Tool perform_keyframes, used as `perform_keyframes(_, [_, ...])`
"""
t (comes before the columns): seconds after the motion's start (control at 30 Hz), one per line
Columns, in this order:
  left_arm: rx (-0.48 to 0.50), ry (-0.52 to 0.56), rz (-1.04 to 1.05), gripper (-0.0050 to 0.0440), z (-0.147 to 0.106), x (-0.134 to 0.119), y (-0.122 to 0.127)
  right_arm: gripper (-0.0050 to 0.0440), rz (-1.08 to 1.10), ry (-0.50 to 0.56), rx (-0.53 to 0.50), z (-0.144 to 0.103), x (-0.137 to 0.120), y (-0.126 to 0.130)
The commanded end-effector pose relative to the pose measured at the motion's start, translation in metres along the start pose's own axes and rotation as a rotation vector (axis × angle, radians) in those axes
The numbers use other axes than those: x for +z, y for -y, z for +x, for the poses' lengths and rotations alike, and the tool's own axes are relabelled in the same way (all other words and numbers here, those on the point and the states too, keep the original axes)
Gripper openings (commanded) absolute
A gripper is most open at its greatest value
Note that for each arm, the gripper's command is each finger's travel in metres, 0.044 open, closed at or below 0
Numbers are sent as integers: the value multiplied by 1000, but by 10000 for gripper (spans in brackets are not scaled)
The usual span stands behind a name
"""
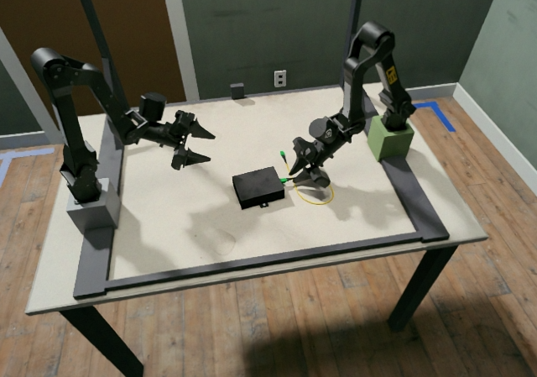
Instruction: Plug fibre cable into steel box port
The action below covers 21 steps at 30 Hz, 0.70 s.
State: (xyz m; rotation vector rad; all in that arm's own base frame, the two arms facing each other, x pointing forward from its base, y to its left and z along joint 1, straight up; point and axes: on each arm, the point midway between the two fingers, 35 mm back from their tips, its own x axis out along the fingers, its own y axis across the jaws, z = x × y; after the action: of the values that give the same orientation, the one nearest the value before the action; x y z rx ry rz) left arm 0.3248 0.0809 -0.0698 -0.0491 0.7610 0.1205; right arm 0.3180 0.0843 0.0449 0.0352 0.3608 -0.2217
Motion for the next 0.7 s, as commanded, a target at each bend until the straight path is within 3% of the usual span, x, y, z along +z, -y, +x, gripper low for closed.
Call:
perform_keyframes(0.0, [1,20,4,136,5,7,0,440,19,18,7,0,8,-3])
perform_keyframes(0.2, [2,21,3,136,3,7,-1,440,19,18,7,0,8,-3])
perform_keyframes(0.4, [2,21,3,76,3,7,-1,440,19,18,7,0,8,-3])
perform_keyframes(0.67, [2,21,3,36,3,7,-1,440,19,18,7,0,8,-3])
